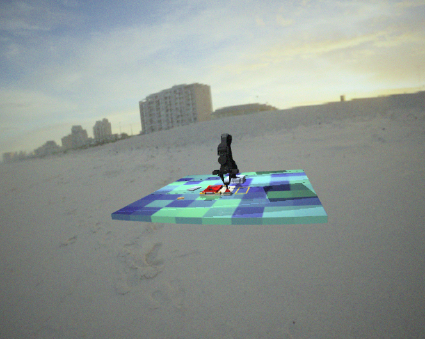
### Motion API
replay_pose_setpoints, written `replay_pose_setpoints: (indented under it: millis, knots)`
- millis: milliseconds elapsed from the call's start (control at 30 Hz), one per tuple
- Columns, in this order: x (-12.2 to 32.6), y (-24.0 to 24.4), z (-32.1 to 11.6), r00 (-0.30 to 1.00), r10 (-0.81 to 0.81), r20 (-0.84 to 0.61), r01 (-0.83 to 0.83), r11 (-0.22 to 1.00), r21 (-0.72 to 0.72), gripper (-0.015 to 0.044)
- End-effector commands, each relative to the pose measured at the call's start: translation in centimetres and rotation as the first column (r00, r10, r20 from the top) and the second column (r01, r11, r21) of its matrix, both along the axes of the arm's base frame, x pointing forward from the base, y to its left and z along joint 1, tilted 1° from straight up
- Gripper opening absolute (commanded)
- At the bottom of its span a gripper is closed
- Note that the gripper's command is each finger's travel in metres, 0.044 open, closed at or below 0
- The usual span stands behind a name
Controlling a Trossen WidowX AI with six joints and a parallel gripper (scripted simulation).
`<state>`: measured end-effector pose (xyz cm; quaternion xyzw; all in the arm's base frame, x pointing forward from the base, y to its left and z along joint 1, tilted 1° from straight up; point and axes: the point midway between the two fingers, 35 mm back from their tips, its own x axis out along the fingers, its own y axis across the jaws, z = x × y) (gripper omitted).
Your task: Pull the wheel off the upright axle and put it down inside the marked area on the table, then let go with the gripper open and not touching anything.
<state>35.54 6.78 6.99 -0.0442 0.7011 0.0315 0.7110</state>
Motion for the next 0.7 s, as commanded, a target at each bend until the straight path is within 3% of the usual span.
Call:
replay_pose_setpoints:
  millis: [0,467,667]
  knots:
    - [0.0,0.0,0.2,1.000,-0.005,0.002,0.005,1.000,-0.001,0.0000]
    - [-0.3,0.1,3.8,1.000,-0.005,0.003,0.005,1.000,-0.001,0.0000]
    - [-0.8,1.3,3.1,1.000,-0.001,-0.003,0.001,1.000,0.000,0.0000]
